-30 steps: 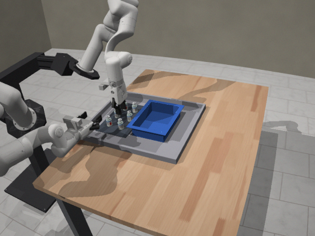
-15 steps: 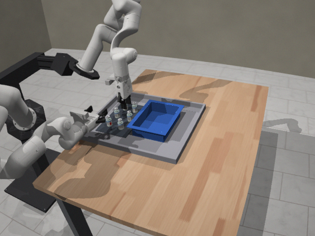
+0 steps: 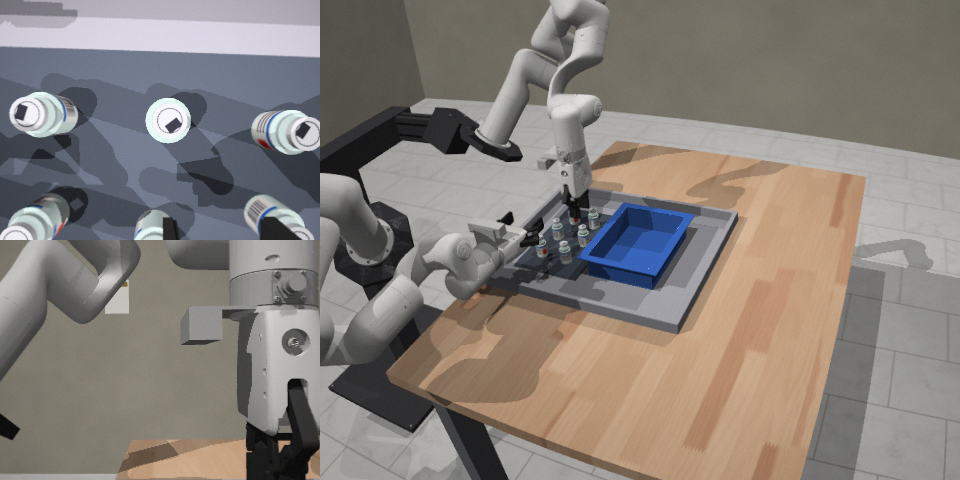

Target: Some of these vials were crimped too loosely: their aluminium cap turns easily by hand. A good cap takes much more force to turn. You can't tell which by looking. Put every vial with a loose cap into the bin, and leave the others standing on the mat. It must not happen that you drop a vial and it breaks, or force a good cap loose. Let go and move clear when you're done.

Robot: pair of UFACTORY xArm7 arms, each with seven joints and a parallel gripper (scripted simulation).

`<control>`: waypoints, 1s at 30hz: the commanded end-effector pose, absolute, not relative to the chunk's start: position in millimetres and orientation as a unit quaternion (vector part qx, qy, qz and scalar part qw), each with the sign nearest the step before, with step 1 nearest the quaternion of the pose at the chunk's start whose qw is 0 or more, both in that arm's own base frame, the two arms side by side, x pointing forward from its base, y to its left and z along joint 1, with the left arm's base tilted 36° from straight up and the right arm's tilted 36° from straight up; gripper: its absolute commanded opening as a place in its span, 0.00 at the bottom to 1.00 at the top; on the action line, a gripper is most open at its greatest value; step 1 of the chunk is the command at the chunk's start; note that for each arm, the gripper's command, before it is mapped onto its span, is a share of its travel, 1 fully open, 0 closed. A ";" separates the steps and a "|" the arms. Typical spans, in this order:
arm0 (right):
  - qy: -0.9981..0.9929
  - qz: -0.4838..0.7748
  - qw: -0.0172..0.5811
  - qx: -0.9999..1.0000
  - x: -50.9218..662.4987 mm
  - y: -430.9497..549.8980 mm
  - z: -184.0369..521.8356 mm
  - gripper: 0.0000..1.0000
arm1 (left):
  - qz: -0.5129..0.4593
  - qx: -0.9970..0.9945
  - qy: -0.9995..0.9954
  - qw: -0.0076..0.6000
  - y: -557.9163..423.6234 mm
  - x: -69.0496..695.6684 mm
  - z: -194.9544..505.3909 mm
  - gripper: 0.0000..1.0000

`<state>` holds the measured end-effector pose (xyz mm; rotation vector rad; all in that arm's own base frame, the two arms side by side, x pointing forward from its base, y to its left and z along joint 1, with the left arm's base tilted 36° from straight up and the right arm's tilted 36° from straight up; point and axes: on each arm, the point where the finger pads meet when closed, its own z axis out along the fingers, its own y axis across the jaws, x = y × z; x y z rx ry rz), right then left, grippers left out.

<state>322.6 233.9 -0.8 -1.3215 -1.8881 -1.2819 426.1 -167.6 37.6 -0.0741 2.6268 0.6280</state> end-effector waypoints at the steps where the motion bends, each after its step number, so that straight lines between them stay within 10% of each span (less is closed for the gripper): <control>1: -0.694 -0.472 0.249 -0.484 324.1 242.1 -3.1 1.00 | 0.225 -0.026 0.949 0.219 -164.5 425.7 41.8 0.50; 30: -0.694 -0.472 0.250 -0.483 324.9 244.9 -4.4 1.00 | 0.225 -0.026 0.949 0.219 -162.3 425.1 42.7 0.50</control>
